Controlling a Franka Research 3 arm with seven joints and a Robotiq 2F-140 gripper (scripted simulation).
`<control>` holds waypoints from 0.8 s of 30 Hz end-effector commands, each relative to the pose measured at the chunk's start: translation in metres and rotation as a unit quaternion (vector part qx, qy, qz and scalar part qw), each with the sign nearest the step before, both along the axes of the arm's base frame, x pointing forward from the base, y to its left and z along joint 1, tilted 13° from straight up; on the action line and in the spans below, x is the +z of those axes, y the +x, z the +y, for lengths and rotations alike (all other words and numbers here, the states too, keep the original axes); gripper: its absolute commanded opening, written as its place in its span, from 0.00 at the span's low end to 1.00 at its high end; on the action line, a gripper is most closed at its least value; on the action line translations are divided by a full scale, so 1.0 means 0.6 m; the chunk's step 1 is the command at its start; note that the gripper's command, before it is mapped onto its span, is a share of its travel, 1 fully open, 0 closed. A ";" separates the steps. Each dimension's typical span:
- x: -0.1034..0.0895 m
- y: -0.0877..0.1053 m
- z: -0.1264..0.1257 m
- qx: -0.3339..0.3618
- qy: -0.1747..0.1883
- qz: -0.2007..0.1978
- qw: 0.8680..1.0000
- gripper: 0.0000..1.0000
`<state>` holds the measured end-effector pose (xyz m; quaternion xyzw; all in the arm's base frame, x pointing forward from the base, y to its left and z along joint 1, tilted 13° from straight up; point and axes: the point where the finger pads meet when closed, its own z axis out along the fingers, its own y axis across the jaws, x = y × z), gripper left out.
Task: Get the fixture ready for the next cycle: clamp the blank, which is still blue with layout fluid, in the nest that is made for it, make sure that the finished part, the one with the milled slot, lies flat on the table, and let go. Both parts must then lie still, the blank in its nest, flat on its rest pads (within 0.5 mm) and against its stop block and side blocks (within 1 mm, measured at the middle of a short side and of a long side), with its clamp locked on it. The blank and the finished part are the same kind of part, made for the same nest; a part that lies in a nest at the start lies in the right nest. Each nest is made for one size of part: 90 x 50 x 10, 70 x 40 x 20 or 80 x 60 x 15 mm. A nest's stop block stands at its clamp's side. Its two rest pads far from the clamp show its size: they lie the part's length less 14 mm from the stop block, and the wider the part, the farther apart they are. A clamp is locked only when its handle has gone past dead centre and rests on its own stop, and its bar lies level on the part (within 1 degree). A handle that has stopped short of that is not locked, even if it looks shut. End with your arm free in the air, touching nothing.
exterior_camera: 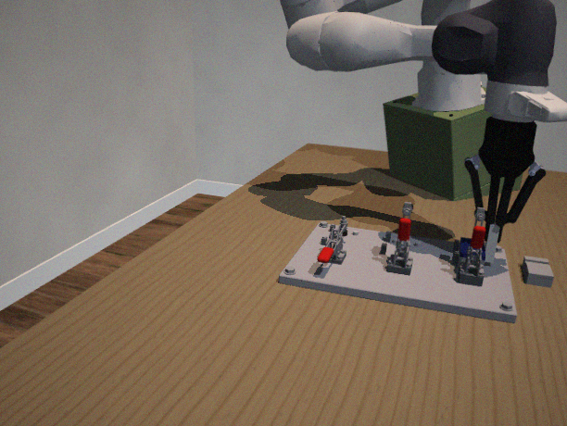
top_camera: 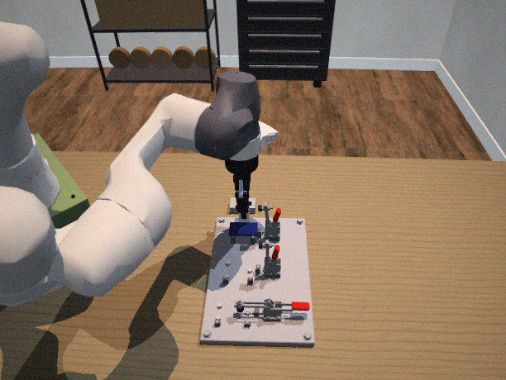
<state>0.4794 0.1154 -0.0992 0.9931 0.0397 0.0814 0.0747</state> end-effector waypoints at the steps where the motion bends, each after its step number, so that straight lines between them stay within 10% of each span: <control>1: -0.001 -0.001 0.000 0.003 0.000 0.001 1.000 0.00; 24: 0.000 -0.001 -0.005 0.003 0.000 0.001 1.000 0.00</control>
